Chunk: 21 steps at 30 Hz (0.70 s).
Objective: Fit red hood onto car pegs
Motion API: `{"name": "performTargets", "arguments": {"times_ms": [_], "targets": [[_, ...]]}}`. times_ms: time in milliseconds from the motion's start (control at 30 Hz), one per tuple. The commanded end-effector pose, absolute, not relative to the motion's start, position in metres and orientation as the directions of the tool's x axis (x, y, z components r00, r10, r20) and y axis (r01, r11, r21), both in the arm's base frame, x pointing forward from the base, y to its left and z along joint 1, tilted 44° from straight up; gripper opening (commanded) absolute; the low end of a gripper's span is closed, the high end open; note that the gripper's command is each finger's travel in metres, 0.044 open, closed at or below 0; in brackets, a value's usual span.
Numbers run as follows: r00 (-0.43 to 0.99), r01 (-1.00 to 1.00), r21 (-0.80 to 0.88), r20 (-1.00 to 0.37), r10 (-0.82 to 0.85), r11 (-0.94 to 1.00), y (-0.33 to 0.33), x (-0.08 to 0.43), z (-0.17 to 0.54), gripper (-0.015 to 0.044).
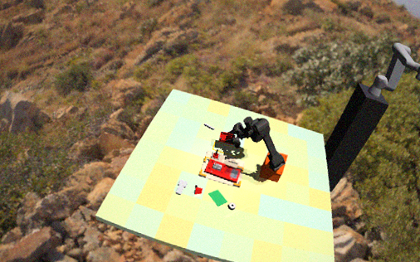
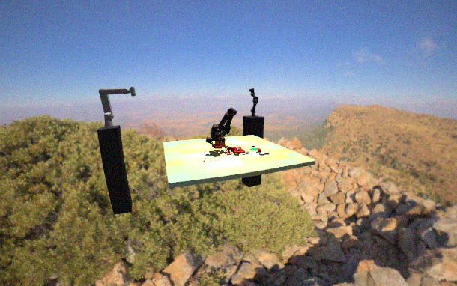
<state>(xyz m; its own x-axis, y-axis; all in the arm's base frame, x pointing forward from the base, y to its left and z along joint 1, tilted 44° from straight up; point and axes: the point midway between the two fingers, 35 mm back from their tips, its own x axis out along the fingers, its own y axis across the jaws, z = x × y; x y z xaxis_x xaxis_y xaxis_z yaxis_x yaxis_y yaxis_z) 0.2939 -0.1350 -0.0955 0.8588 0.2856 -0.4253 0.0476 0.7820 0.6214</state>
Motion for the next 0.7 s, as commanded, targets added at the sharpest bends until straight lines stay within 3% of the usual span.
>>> {"name": "performTargets", "arguments": {"times_ms": [0, 667], "targets": [[0.859, 0.012, 0.575, -0.424, 0.286, 0.818, -0.1348, 0.2934, -0.0959, 0.0000], [0.859, -0.205, 0.227, -0.424, 0.286, 0.952, -0.1344, 0.2933, -0.0965, 0.0000]]}}
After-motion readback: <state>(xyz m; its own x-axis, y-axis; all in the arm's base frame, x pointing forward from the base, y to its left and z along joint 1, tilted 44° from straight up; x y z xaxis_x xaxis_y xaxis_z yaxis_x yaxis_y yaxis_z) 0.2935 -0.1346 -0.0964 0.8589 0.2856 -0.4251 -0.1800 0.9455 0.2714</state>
